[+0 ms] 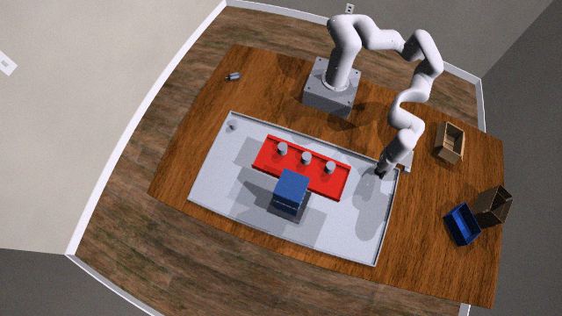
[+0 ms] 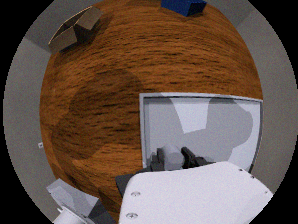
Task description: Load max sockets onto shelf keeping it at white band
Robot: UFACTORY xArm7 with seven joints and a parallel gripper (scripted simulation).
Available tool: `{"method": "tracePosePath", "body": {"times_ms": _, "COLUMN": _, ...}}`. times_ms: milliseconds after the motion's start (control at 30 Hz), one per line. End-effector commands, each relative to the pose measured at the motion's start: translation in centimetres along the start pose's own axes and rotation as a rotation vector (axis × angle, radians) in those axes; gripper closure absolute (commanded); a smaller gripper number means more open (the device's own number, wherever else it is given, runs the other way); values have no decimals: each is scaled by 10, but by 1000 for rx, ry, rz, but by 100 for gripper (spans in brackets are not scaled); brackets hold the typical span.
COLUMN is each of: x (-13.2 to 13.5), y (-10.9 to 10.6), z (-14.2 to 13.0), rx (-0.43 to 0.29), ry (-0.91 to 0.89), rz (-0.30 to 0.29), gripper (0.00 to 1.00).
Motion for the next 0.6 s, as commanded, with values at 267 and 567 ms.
{"method": "tracePosePath", "body": {"times_ms": 267, "x": 1, "y": -21, "z": 1, "rx": 3, "ry": 0, "rz": -3, "gripper": 100}}
{"method": "tracePosePath", "body": {"times_ms": 567, "x": 1, "y": -21, "z": 1, "rx": 3, "ry": 0, "rz": -3, "gripper": 100}}
Point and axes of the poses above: the point where the finger pads meet when closed, its own y axis out along the fingers, its own x axis across the jaws, z = x × y, the point moved 2 cm from there along -y, back along the fingers, and after that the axes turned 1 degree about y, right-handed, at the moved point
